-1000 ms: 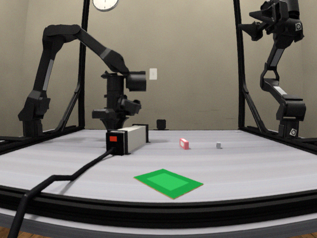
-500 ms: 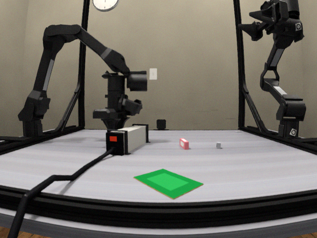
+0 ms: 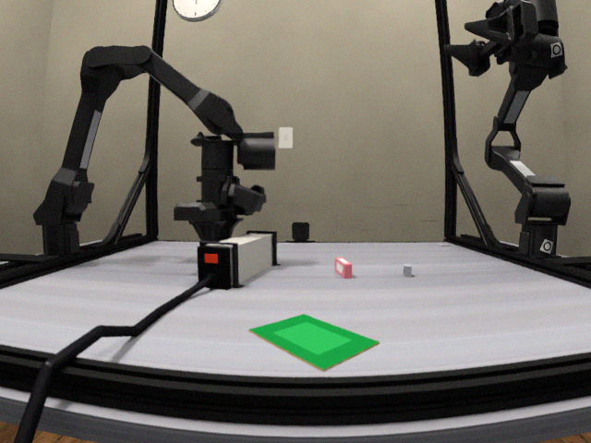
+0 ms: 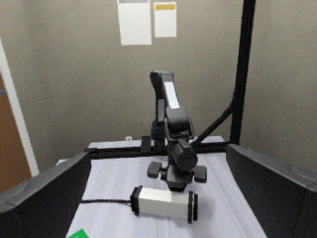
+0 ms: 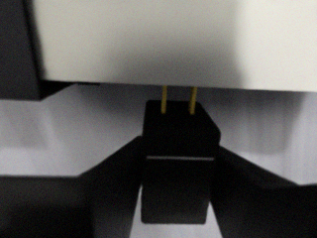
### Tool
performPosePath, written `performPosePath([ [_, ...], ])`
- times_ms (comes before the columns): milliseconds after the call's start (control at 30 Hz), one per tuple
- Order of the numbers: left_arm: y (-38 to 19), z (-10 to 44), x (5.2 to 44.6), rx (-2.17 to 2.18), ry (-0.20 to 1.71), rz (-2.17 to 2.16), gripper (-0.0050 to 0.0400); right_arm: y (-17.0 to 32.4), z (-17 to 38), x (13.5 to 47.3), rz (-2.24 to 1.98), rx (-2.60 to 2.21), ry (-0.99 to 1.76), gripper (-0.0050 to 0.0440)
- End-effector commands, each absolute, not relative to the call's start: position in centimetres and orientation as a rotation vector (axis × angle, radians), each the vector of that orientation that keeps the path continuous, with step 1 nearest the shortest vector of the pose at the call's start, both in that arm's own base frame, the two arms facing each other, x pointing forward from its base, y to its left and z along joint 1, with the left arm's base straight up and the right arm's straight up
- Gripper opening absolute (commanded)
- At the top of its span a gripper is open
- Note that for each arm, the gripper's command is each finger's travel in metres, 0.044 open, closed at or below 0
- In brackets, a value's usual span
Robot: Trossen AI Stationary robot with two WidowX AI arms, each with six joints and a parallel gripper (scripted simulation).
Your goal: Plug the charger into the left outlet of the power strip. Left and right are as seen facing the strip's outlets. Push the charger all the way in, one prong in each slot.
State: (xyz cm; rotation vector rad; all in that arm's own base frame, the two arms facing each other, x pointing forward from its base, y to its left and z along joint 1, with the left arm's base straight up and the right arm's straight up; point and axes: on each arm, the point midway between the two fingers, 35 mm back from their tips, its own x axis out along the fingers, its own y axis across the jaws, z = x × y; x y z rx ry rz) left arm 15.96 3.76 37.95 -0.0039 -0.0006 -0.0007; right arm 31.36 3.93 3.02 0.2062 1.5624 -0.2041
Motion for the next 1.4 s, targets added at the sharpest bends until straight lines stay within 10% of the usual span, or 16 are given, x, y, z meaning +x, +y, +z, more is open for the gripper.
performPosePath([
  [0,3.70,38.24,15.94,0.005,-0.002,0.000,0.0400,3.99,3.80,31.82,-0.197,0.211,1.535,-0.0050],
  [1367,3.70,38.24,15.94,0.005,-0.002,0.000,0.0400,3.81,3.84,32.74,-0.199,0.213,1.528,-0.0050],
])
